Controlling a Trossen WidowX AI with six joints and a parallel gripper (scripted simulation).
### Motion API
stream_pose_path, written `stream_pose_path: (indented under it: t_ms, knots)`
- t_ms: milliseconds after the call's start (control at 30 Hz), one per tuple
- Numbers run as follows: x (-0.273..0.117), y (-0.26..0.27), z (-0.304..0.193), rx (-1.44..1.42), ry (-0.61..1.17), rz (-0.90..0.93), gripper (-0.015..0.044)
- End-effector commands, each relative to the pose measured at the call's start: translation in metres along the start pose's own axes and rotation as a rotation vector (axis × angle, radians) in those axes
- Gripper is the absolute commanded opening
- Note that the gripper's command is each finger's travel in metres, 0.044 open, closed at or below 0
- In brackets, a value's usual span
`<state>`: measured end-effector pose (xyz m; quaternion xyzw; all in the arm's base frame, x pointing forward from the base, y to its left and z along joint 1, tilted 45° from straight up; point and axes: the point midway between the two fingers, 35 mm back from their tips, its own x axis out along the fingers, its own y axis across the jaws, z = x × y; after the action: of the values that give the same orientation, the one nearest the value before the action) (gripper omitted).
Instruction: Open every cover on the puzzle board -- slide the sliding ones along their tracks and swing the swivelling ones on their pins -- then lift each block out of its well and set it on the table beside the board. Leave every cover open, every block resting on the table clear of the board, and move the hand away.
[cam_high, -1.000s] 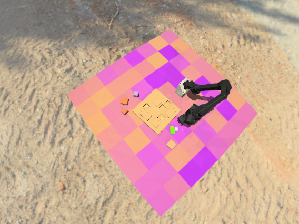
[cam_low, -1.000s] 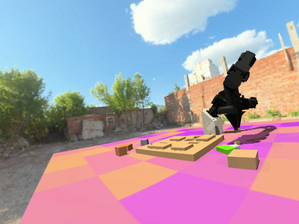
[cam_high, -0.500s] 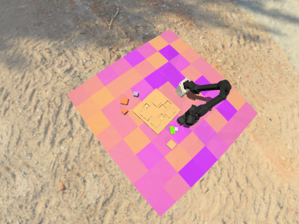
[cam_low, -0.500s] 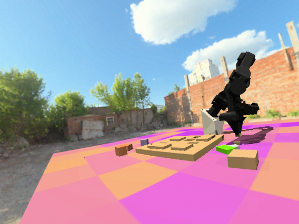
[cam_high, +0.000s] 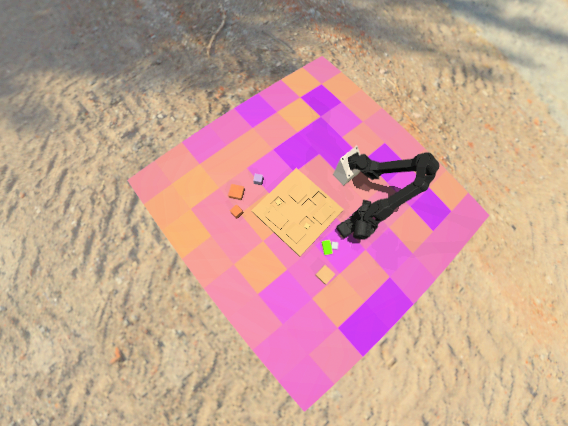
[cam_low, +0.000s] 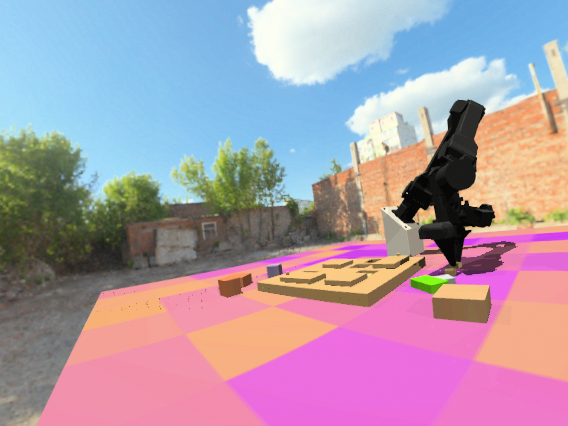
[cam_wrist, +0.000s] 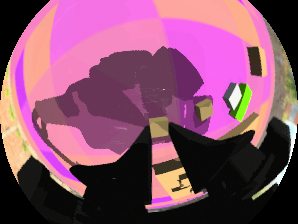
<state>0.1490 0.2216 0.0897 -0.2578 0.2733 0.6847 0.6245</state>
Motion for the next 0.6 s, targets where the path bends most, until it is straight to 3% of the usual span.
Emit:
stream_pose_path:
  t_ms: [0,367,567]
  knots:
    - [0.000,0.000,0.000,-0.001,0.000,0.000,0.0159]
    - [-0.002,-0.001,0.000,-0.001,0.001,0.000,0.0440]
    - [-0.020,-0.003,-0.001,-0.002,0.009,-0.002,0.0440]
